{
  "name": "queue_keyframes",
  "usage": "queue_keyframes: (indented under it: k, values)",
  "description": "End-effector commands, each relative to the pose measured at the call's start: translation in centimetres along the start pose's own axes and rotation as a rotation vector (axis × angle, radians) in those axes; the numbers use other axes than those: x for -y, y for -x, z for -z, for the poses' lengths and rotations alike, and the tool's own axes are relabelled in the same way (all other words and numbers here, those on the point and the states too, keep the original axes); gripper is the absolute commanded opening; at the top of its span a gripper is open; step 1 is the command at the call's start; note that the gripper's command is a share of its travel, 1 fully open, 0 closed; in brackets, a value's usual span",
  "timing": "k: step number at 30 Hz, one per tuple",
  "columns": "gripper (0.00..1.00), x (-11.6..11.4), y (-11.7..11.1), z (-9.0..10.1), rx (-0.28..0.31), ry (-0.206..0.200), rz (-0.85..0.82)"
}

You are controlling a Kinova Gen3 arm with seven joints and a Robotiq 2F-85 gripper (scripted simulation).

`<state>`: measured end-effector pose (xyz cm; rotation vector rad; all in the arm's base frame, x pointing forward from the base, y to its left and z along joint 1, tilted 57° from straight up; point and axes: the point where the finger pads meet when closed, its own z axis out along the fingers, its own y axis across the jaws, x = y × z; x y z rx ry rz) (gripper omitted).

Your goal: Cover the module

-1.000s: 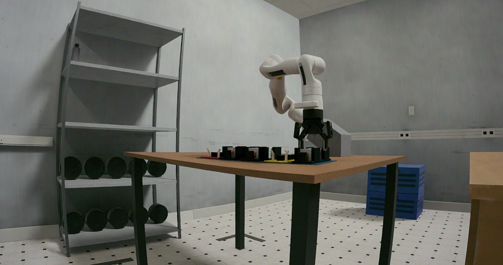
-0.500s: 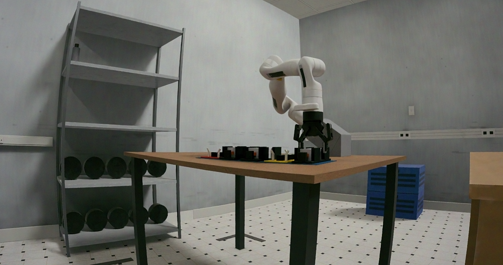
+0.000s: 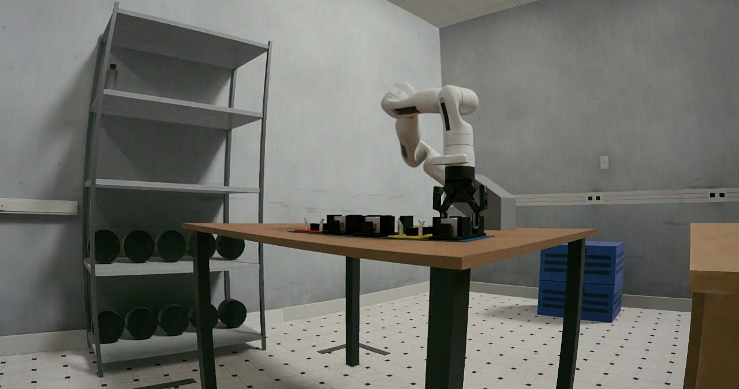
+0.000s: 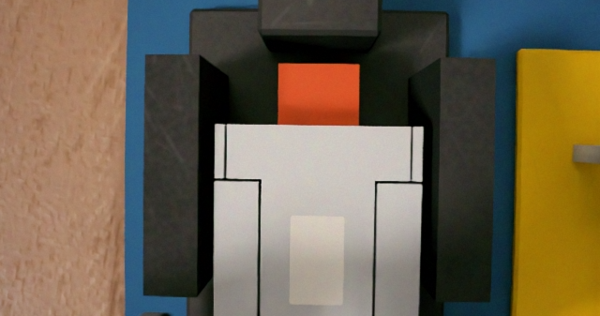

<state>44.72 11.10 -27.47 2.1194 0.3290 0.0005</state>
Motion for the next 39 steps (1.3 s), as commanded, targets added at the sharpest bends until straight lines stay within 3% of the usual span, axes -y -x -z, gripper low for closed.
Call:
queue_keyframes:
  k: [1, 30, 31, 39]
  values:
    - [0.7, 0.02, -0.07, 0.14, -0.002, -0.001, 0.0]
    - [0.7, 0.02, -0.07, 0.14, -0.002, -0.001, 0.0]
    - [0.0, 0.02, -0.07, 0.14, -0.002, -0.001, 0.0]
    - [0.0, 0.02, -0.07, 0.14, -0.002, -0.001, 0.0]
